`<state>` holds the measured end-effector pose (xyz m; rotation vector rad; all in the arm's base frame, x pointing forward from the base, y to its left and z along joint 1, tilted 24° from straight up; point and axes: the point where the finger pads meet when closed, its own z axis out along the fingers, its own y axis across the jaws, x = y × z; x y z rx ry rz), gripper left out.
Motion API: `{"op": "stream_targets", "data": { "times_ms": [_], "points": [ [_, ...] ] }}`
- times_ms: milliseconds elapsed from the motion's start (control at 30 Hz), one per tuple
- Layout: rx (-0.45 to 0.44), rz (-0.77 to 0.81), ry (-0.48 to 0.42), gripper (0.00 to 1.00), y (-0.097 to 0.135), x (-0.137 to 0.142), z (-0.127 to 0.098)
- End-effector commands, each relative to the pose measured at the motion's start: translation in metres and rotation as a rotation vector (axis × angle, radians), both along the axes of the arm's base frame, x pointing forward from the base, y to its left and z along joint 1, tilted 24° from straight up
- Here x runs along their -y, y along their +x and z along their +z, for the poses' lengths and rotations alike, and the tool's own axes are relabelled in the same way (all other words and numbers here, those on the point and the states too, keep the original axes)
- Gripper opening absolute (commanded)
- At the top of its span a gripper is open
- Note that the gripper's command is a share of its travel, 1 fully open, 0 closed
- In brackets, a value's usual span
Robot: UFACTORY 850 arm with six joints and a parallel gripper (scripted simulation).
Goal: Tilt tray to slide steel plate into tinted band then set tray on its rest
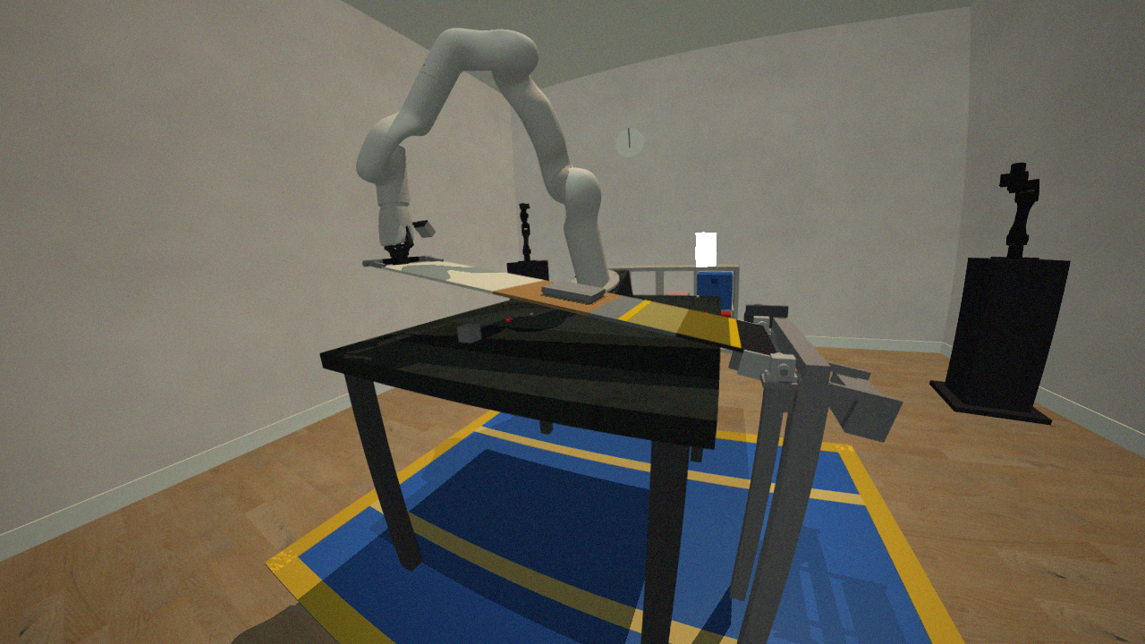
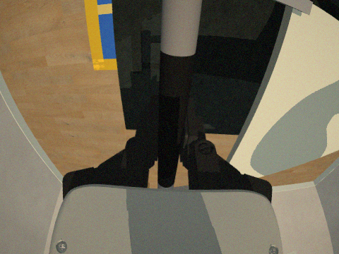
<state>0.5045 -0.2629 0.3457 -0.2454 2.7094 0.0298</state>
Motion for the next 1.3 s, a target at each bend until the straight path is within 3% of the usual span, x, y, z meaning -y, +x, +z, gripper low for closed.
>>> {"op": "stream_targets", "data": {
  "times_ms": [0,267,367,433,633,1267],
  "points": [
    [0.002,0.000,-0.001,0.00,0.001,0.000,0.001],
    [0.002,0.000,-0.001,0.00,-0.001,0.000,0.004],
    [0.002,0.000,-0.001,0.00,-0.024,-0.009,0.050],
    [0.002,0.000,-0.001,0.00,-0.032,-0.012,0.066],
    [0.002,0.000,-0.001,0.00,0.001,0.000,0.000],
    [0.002,0.000,-0.001,0.00,0.005,0.002,-0.008]
  ]
}}
